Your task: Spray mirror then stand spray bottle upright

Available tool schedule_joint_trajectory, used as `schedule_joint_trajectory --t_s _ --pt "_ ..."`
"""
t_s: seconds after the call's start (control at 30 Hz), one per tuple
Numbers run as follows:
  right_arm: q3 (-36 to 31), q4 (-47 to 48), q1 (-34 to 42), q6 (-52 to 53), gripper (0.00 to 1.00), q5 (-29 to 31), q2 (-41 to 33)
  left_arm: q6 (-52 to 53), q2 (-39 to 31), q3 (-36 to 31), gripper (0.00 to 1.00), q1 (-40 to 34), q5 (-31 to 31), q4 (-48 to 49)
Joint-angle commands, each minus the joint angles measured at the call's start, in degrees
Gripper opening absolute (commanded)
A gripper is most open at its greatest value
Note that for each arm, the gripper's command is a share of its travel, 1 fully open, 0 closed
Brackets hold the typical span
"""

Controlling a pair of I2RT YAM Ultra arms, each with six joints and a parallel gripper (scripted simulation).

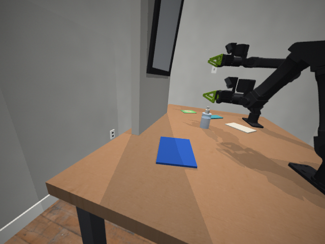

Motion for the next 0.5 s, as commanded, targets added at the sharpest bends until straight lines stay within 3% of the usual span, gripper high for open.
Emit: schedule_joint_trajectory --t_s 0.0,0.47 --pt "1.31 0.27 0.47 0.41 1.0 0.38 -0.73 -0.06 1.97 0.37 0.69 -2.73 -3.07 4.65" --pt "1.31 0.27 0.47 0.41 1.0 0.38 -0.73 0.04 9.73 -1.74 0.69 -12.71 -8.83 12.82"
